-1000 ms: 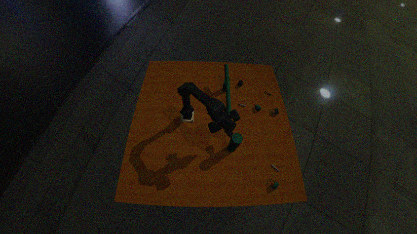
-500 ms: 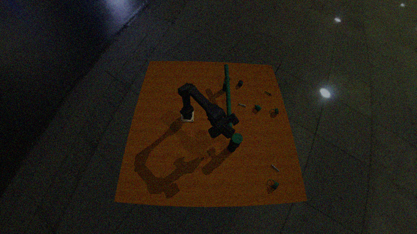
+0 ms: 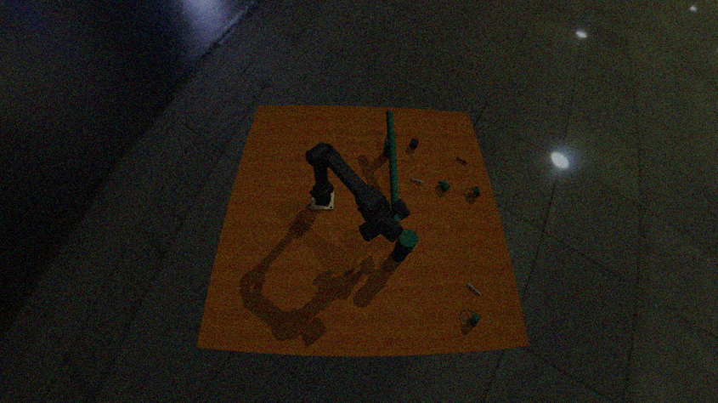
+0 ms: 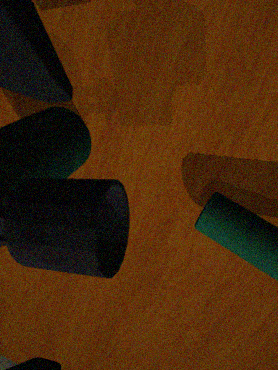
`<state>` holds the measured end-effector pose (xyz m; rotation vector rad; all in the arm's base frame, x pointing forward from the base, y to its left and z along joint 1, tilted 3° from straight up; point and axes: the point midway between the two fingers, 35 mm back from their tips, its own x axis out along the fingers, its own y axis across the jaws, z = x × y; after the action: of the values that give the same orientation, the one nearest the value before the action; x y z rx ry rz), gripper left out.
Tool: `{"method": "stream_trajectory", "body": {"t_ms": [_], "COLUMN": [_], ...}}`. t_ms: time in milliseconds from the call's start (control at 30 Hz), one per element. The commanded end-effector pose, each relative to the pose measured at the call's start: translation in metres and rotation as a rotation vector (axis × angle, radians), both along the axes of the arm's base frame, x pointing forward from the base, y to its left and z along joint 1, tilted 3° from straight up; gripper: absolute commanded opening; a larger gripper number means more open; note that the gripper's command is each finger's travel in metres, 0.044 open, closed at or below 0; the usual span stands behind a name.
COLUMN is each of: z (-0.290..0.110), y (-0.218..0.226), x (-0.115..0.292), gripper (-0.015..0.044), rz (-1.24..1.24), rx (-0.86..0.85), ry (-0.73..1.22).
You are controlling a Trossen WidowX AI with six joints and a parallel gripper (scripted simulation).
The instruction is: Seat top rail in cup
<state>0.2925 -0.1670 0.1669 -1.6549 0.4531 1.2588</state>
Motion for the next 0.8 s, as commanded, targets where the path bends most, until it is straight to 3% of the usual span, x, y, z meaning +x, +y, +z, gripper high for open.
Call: {"method": "stream_trajectory", "body": {"t_ms": [0,767], "z": [-0.006,-0.040], "y": [0.003,0.012], "x": [0.003,0.018], "gripper": [0.0440,0.0440], "rz": [-0.002,-0.002], "rx": [0.002,0.003], "ry": [0.000,-0.001]}}
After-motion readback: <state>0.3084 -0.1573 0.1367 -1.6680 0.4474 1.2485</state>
